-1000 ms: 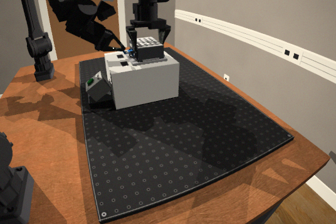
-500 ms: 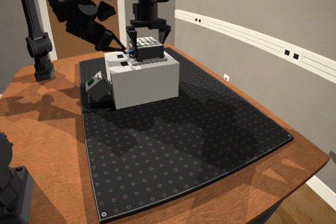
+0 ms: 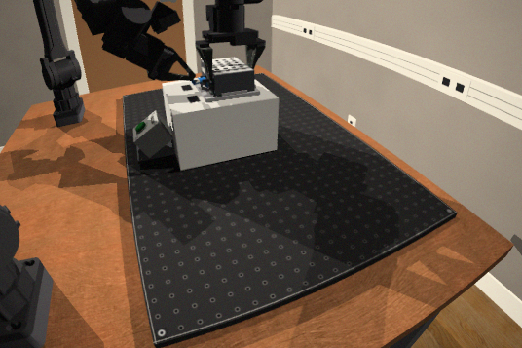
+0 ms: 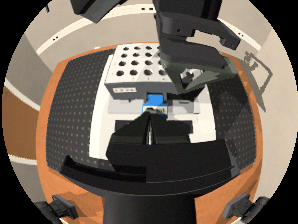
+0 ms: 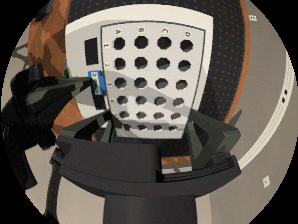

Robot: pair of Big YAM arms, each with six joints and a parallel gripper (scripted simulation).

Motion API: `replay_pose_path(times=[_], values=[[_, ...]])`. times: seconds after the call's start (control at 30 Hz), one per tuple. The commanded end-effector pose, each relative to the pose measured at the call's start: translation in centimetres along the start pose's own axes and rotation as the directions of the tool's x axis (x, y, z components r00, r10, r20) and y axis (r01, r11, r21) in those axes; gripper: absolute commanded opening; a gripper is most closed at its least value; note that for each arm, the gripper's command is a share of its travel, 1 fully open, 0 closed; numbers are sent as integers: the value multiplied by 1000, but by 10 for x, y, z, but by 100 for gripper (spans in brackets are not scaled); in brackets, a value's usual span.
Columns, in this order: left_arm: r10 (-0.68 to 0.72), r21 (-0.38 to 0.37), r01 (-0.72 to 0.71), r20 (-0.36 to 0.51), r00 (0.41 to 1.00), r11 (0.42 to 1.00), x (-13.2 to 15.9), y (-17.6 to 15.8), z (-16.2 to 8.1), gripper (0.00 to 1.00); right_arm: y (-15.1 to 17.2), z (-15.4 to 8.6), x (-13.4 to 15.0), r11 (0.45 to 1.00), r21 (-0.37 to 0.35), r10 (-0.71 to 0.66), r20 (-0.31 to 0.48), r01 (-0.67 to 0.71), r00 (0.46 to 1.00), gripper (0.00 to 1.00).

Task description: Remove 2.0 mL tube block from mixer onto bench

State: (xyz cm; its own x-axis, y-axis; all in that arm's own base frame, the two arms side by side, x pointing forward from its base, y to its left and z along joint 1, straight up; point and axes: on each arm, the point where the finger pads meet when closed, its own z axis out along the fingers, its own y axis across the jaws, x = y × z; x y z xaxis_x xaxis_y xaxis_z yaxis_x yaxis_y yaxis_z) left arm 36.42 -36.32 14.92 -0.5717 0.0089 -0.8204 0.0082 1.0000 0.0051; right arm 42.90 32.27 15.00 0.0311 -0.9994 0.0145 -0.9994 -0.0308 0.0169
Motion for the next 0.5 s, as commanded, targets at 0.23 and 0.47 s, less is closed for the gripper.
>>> replay_pose_path(times=[0.23, 0.47], values=[[49, -18, -50, -45, 998, 999, 29, 5, 16, 0, -7, -7, 0, 1000, 21, 17, 15, -18, 1000, 0], [53, -21, -54, -49, 997, 998, 32, 6, 16, 0, -7, -7, 0, 1000, 21, 17, 15, -18, 1000, 0]])
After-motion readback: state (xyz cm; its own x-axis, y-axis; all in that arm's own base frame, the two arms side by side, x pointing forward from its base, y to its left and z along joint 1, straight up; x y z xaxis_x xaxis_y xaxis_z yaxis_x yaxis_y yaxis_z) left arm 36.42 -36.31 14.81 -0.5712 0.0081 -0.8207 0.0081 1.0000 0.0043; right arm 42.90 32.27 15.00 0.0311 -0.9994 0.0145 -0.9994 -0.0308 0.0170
